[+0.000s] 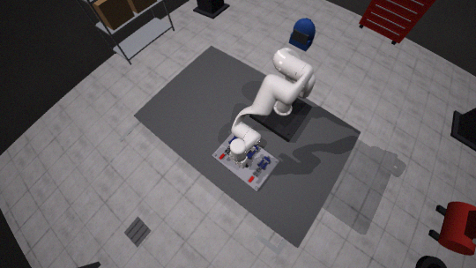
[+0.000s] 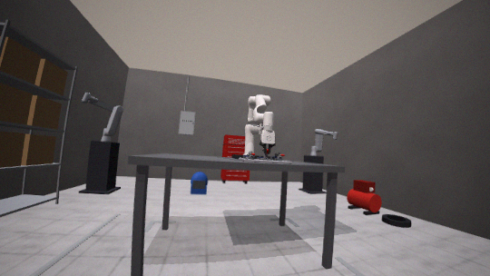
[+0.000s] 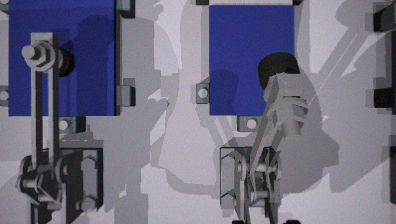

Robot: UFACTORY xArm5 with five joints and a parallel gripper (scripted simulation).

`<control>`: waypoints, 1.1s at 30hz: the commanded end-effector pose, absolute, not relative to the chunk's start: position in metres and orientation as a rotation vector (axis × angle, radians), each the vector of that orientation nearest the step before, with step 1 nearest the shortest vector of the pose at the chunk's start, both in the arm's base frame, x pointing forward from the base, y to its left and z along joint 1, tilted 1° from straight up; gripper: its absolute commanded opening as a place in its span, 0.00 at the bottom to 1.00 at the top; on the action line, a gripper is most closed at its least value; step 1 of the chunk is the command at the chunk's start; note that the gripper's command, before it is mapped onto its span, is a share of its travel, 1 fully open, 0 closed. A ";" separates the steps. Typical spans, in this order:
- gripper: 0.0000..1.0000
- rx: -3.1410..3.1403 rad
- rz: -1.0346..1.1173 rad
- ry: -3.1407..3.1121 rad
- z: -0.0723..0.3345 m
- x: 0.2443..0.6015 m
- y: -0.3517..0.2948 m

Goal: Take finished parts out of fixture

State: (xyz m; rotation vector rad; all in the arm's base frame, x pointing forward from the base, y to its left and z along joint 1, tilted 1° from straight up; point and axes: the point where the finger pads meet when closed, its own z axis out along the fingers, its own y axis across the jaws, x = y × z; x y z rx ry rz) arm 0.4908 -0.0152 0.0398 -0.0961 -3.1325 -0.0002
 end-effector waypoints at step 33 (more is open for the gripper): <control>0.00 -0.097 0.000 -3.134 0.043 0.474 -0.014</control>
